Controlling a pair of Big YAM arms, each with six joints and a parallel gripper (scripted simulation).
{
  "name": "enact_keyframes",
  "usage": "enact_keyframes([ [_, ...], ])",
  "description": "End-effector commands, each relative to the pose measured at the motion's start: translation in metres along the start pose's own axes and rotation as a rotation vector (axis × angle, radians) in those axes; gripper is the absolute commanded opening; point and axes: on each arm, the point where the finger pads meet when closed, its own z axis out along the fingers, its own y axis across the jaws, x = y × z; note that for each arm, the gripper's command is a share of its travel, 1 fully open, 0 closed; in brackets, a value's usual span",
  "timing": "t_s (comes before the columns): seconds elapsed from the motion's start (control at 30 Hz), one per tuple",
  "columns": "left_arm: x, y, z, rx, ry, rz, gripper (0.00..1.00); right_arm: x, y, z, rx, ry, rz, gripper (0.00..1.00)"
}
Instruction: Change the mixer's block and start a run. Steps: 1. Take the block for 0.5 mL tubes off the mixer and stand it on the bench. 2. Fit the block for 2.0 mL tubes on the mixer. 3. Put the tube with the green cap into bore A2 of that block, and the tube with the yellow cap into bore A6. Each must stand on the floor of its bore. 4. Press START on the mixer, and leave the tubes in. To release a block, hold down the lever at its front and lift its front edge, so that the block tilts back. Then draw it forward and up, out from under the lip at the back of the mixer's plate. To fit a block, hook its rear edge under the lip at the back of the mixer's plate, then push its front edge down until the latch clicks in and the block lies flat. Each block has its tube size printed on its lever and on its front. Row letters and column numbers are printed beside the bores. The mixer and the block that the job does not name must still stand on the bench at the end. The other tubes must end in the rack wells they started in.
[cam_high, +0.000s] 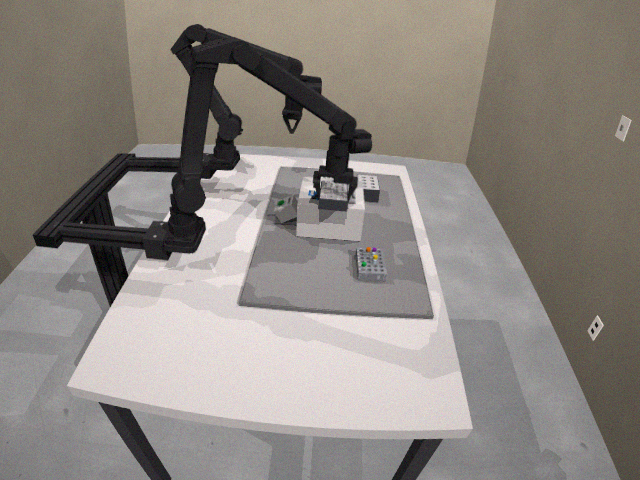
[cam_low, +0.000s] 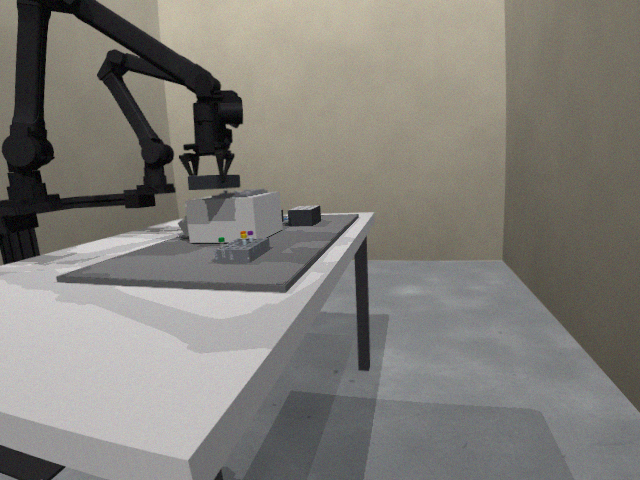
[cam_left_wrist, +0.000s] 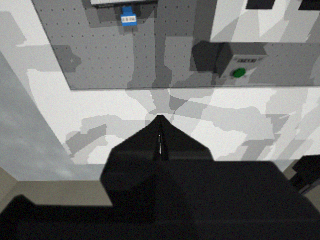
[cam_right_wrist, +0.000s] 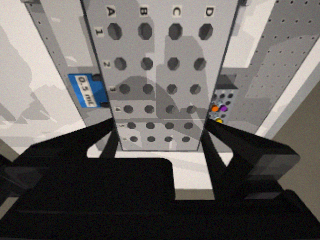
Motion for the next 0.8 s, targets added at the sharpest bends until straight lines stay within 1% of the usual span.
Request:
enact_keyframes([
  [0.0,-0.029,0.003,-0.027,-0.011,-0.085,0.008,0.00,-0.013,-0.020,-0.038,0.095,-0.071,-0.022,0.00],
  [0.1,-0.030,0.003,-0.029,-0.012,-0.088,0.008,0.00,-0.008,-0.014,-0.039,0.097,-0.072,-0.037,0.00],
  [0.2,-0.031,0.003,-0.030,-0.012,-0.091,0.008,0.00,0.009,-0.012,-0.039,0.089,-0.057,-0.029,0.00],
  [0.43,-0.027,0.003,-0.025,-0.011,-0.080,0.008,0.00,0.033,-0.021,-0.040,0.111,-0.061,-0.013,0.00],
  [0.5,-0.027,0.003,-0.025,-0.011,-0.080,0.008,0.00,0.033,-0.021,-0.040,0.111,-0.061,-0.013,0.00],
  [0.6,-0.023,0.002,-0.020,-0.010,-0.068,0.008,0.00,0.030,-0.009,-0.030,0.084,-0.061,-0.031,0.00],
  [0.77,-0.016,0.001,-0.013,-0.007,-0.049,0.008,0.00,0.050,-0.007,-0.030,0.085,-0.045,-0.032,0.00],
])
